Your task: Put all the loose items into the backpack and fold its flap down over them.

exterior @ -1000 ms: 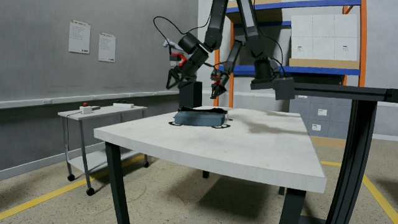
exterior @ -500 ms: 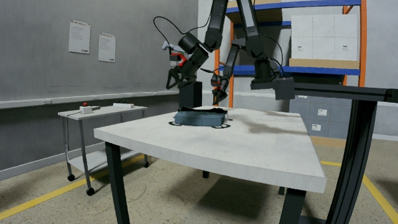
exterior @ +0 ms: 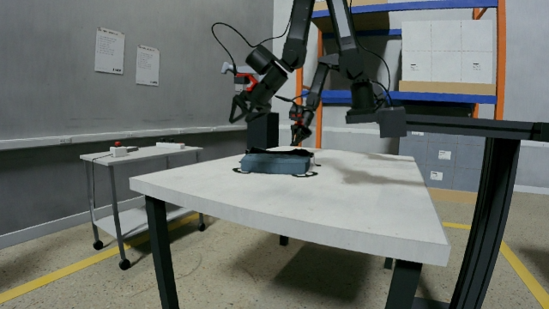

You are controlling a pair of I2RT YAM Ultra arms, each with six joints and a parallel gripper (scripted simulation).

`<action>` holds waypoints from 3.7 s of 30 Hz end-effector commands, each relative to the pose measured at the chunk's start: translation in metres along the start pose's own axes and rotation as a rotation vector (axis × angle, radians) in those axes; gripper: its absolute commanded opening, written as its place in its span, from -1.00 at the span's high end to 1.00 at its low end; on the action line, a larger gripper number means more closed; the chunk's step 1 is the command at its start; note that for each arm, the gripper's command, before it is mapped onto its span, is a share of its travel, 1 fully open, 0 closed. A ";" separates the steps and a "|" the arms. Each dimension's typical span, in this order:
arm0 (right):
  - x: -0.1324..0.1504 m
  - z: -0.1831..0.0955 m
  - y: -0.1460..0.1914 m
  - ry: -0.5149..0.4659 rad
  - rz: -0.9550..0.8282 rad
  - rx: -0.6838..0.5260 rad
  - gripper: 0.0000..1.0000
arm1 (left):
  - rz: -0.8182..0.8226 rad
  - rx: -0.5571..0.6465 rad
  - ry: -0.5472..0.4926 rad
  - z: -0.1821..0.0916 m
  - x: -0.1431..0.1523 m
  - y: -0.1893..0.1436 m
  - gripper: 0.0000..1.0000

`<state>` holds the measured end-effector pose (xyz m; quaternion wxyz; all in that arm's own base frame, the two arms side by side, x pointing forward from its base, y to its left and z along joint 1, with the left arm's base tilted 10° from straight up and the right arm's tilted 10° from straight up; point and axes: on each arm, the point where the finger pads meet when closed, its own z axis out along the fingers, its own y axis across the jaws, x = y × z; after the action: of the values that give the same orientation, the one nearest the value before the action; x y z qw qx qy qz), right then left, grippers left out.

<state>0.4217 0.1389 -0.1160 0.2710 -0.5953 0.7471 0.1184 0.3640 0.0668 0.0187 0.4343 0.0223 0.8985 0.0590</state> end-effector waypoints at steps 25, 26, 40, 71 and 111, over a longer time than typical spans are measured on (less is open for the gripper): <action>-0.023 -0.015 -0.025 -0.045 -0.030 0.033 0.87 | 0.004 0.000 -0.014 0.000 -0.005 0.000 -0.80; -0.023 -0.015 -0.025 -0.045 -0.030 0.033 0.87 | 0.004 0.000 -0.014 0.000 -0.005 0.000 -0.80; -0.023 -0.015 -0.025 -0.046 -0.030 0.034 0.87 | 0.004 0.000 -0.014 0.000 -0.005 0.000 -0.80; -0.013 -0.014 -0.007 -0.039 -0.023 0.018 0.87 | 0.004 0.000 -0.014 0.000 -0.005 0.000 -0.80; -0.096 0.062 -0.005 -0.023 -0.013 0.004 0.87 | 0.004 0.000 -0.014 0.000 -0.005 0.000 -0.80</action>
<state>0.4449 0.2281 -0.1259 0.2681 -0.5990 0.7450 0.1198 0.3640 0.0668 0.0187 0.4343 0.0223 0.8985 0.0590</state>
